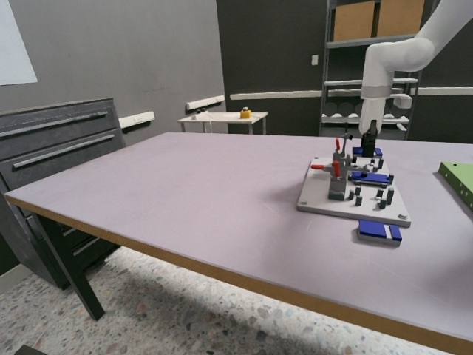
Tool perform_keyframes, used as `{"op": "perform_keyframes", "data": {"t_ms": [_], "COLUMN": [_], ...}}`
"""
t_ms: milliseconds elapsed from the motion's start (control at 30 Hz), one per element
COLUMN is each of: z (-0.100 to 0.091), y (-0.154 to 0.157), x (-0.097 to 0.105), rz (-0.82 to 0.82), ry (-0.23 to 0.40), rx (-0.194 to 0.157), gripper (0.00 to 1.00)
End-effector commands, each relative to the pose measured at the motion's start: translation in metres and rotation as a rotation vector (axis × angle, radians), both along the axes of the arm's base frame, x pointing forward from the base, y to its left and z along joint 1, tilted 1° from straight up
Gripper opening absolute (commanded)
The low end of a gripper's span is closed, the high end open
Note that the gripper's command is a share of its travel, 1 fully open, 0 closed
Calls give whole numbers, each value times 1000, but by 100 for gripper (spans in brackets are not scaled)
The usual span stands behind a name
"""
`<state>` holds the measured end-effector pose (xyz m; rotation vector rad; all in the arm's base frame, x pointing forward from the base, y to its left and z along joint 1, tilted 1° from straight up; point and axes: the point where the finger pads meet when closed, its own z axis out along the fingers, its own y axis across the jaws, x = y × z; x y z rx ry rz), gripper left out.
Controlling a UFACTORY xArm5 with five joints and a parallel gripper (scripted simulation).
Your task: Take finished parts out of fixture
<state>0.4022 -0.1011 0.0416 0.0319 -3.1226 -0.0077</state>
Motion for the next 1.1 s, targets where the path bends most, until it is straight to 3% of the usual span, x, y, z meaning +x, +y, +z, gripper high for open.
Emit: {"op": "perform_keyframes", "data": {"t_ms": [0, 333, 767, 1067], "z": [2, 8, 33, 36], "y": [0, 0, 0, 0], "x": [2, 0, -5, -6], "rz": [0, 0, 0, 0], "ry": [-4, -4, -4, -4], "rx": [-1, -1, -1, -1], "gripper": [0, 0, 0, 0]}}
